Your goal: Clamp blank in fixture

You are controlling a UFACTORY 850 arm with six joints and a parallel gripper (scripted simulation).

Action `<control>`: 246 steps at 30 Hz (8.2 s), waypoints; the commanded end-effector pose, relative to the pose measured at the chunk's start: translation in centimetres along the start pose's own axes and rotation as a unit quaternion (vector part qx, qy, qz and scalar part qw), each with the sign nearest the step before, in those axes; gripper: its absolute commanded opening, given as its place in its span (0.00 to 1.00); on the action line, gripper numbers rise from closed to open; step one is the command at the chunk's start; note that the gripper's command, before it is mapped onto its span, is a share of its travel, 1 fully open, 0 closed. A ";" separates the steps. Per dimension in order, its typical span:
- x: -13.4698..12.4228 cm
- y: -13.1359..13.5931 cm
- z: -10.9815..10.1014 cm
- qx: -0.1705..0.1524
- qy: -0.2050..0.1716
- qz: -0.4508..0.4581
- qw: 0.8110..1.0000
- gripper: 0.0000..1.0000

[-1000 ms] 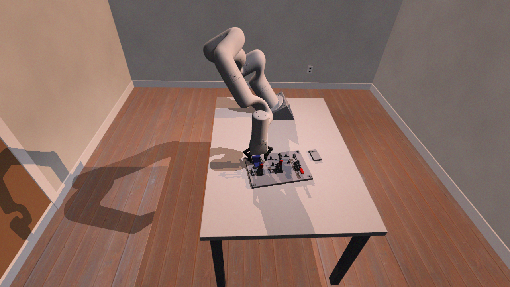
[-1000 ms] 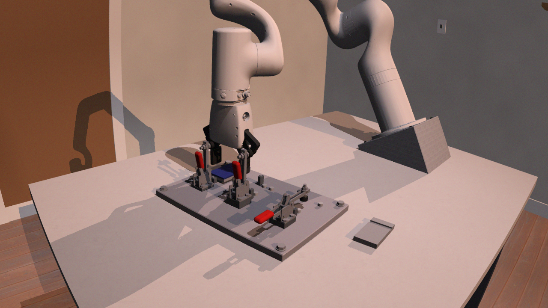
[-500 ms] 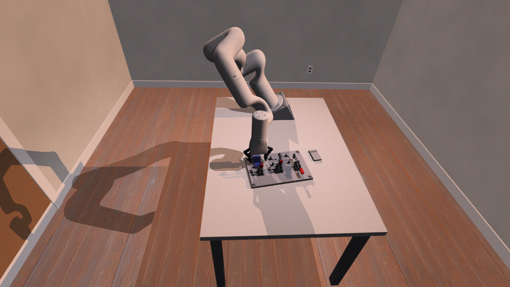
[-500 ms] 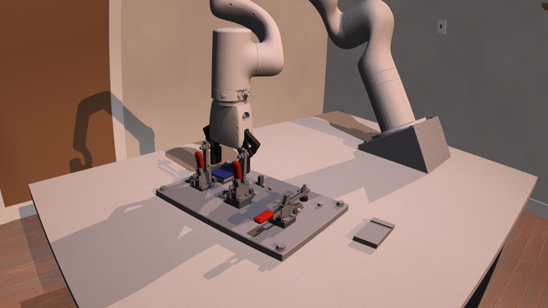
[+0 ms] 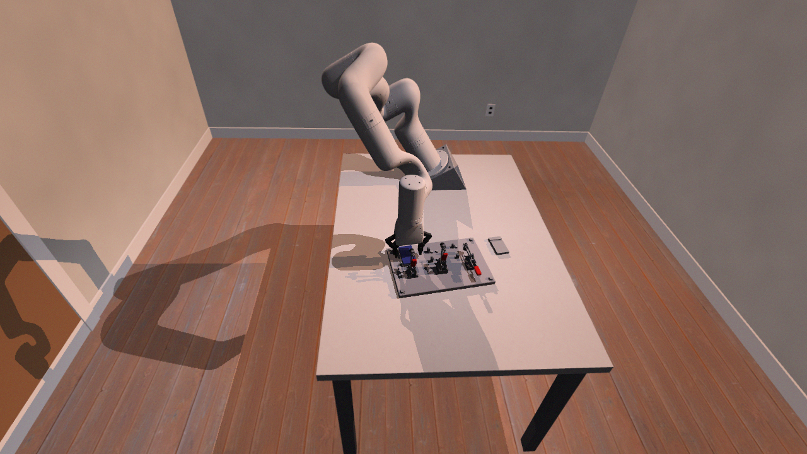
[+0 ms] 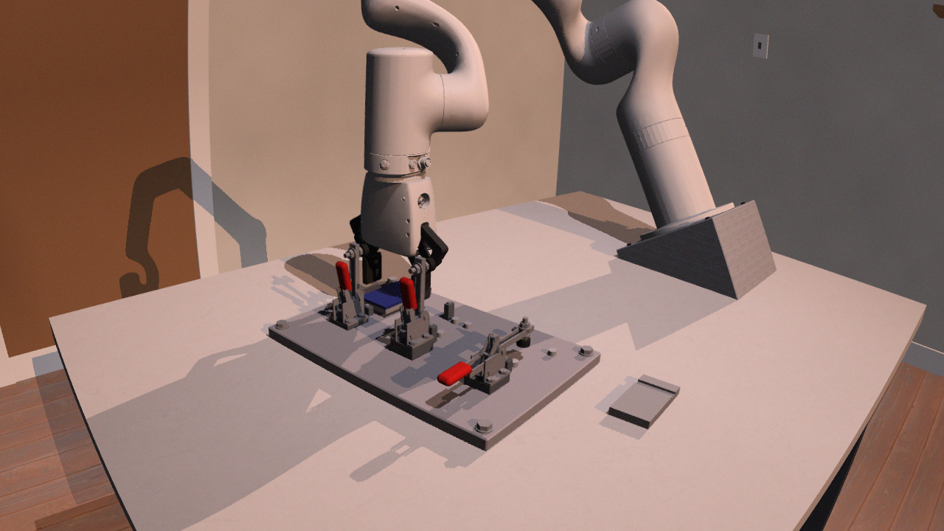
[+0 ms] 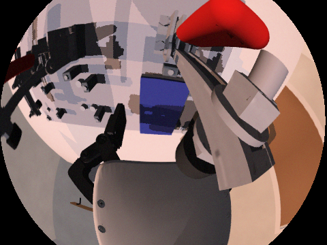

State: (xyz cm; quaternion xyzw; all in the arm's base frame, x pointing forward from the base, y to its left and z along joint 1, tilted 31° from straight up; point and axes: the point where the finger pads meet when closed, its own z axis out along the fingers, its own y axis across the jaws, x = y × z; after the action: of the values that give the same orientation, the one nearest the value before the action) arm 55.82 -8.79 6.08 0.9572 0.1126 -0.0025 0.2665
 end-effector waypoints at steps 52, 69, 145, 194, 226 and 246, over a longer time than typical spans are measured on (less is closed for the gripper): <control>0.1 0.0 -6.1 0.000 0.001 0.000 1.000 0.00; 0.1 0.0 -6.1 0.000 0.001 0.000 1.000 0.00; -8.0 0.0 -1.1 0.000 0.001 0.000 1.000 0.00; -8.0 0.0 0.2 0.000 0.001 0.000 1.000 0.00; -7.2 0.0 0.1 0.000 0.001 0.000 1.000 0.00; -6.8 0.0 0.1 0.000 0.001 0.000 1.000 0.00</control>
State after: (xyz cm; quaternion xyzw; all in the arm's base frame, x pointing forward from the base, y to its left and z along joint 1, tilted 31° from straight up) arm 49.17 -10.38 6.36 0.9572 0.1127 -0.0025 0.2664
